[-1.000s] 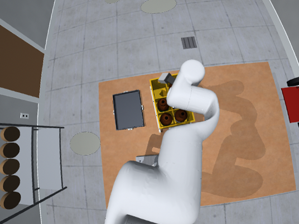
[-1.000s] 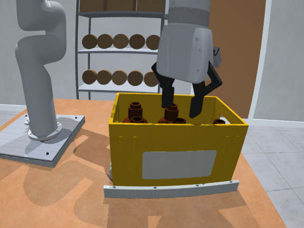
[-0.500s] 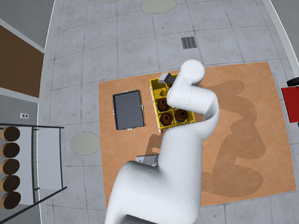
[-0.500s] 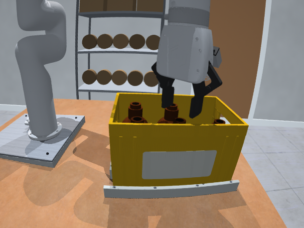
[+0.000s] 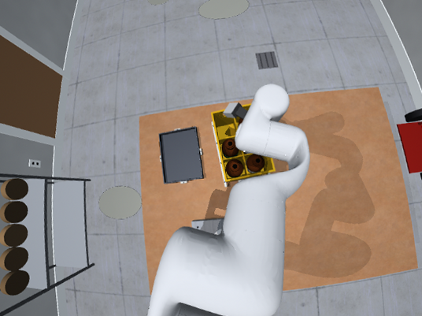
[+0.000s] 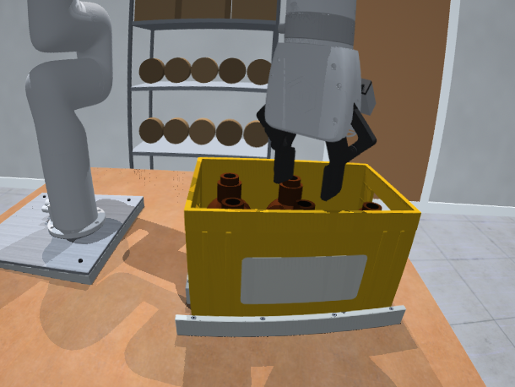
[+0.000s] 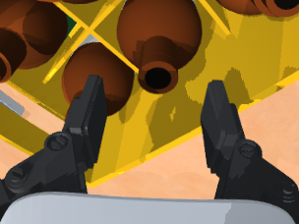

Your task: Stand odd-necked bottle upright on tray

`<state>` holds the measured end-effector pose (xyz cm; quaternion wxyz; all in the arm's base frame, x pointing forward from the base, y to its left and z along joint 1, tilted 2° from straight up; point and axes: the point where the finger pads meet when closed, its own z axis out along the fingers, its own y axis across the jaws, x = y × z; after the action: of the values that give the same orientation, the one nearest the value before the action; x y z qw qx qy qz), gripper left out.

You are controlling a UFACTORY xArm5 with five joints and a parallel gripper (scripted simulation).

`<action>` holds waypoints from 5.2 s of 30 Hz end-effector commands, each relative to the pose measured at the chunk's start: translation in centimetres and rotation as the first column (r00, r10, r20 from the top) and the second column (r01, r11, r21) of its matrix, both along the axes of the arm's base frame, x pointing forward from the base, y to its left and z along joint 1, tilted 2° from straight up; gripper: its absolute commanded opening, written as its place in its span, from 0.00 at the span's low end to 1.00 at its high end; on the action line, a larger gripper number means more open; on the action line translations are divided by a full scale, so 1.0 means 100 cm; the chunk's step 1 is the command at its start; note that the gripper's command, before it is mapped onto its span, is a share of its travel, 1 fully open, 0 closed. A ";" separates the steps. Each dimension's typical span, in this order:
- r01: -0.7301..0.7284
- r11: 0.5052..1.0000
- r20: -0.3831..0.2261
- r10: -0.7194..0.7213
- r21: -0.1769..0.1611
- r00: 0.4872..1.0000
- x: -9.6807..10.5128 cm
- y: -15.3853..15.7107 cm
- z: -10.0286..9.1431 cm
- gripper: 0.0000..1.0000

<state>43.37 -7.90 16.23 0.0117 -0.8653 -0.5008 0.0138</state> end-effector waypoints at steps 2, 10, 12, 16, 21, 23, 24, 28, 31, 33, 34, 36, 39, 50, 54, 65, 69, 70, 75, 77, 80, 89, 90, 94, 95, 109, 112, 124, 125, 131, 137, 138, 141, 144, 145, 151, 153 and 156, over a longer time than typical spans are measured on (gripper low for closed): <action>0.000 1.000 0.004 0.000 -0.001 1.000 0.001 0.000 0.001 0.65; 0.000 1.000 0.004 0.000 -0.001 1.000 0.001 0.000 0.001 0.65; 0.000 1.000 0.004 0.000 -0.001 1.000 0.001 0.000 0.001 0.65; 0.000 1.000 0.004 0.000 -0.001 1.000 0.001 0.000 0.001 0.65; 0.000 1.000 0.004 0.000 -0.001 1.000 0.001 0.000 0.001 0.65; 0.000 1.000 0.004 0.000 -0.001 1.000 0.001 0.000 0.001 0.65; 0.000 1.000 0.004 0.000 -0.001 1.000 0.001 0.000 0.001 0.65; 0.000 1.000 0.004 0.000 -0.001 1.000 0.001 0.000 0.001 0.65; 0.000 1.000 0.004 0.000 -0.001 1.000 0.001 0.000 0.001 0.65; 0.000 1.000 0.004 0.000 -0.001 1.000 0.001 0.000 0.001 0.65; 0.000 1.000 0.004 0.000 -0.001 1.000 0.001 0.000 0.001 0.65; 0.000 1.000 0.004 0.000 -0.001 1.000 0.001 0.000 0.001 0.65; 0.000 1.000 0.004 0.000 -0.001 1.000 0.001 0.000 0.001 0.65; 0.000 1.000 0.004 0.000 -0.001 1.000 0.001 0.000 0.001 0.65; 0.000 1.000 0.004 0.000 -0.001 1.000 0.001 0.000 0.000 0.65; 0.000 1.000 0.004 0.000 -0.001 1.000 0.001 0.001 -0.006 0.65; 0.000 1.000 0.004 0.000 -0.001 1.000 0.001 0.001 -0.010 0.65; 0.000 1.000 0.004 0.000 -0.001 1.000 0.001 0.001 -0.011 0.65; 0.000 1.000 0.004 0.000 -0.001 1.000 0.001 0.001 -0.015 0.65; 0.000 1.000 0.004 0.000 -0.001 1.000 0.001 0.001 -0.018 0.65; 0.000 1.000 0.004 0.000 -0.001 1.000 0.000 0.001 -0.021 0.65; 0.000 1.000 0.004 0.000 -0.001 1.000 0.000 0.001 -0.029 0.65; 0.000 1.000 0.004 0.000 -0.001 1.000 0.000 0.001 -0.031 0.65; 0.000 1.000 0.004 0.000 -0.001 1.000 0.000 0.001 -0.034 0.65; 0.000 1.000 0.004 0.000 -0.001 1.000 0.000 0.001 -0.035 0.65; 0.000 1.000 0.004 0.000 -0.001 1.000 0.000 0.000 -0.039 0.65; 0.000 1.000 0.004 0.000 -0.001 1.000 0.000 0.000 -0.039 0.65; 0.000 1.000 0.004 0.000 -0.001 1.000 0.000 0.000 -0.039 0.00; 0.000 1.000 0.004 0.000 -0.001 1.000 0.000 0.000 -0.039 0.00; 0.000 1.000 0.004 0.000 -0.001 1.000 0.000 0.000 -0.039 0.00; 0.000 1.000 0.004 0.000 -0.001 1.000 0.000 0.000 -0.039 0.00; 0.000 1.000 0.004 0.000 -0.001 1.000 0.000 0.000 -0.039 0.00; 0.000 1.000 0.004 0.000 -0.001 1.000 0.000 0.000 -0.039 0.00; 0.000 1.000 0.004 0.000 -0.001 1.000 0.000 0.000 -0.039 0.00; 0.000 1.000 0.004 0.000 -0.001 1.000 0.000 0.000 -0.039 0.00; 0.000 1.000 0.004 0.000 -0.001 1.000 0.000 0.000 -0.039 0.00; 0.000 1.000 0.004 0.000 -0.001 1.000 0.000 0.000 -0.039 0.00; 0.000 1.000 0.004 0.000 -0.001 1.000 0.000 0.000 -0.039 0.00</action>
<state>43.23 -7.83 12.18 0.0118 -0.8653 -0.5008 0.0139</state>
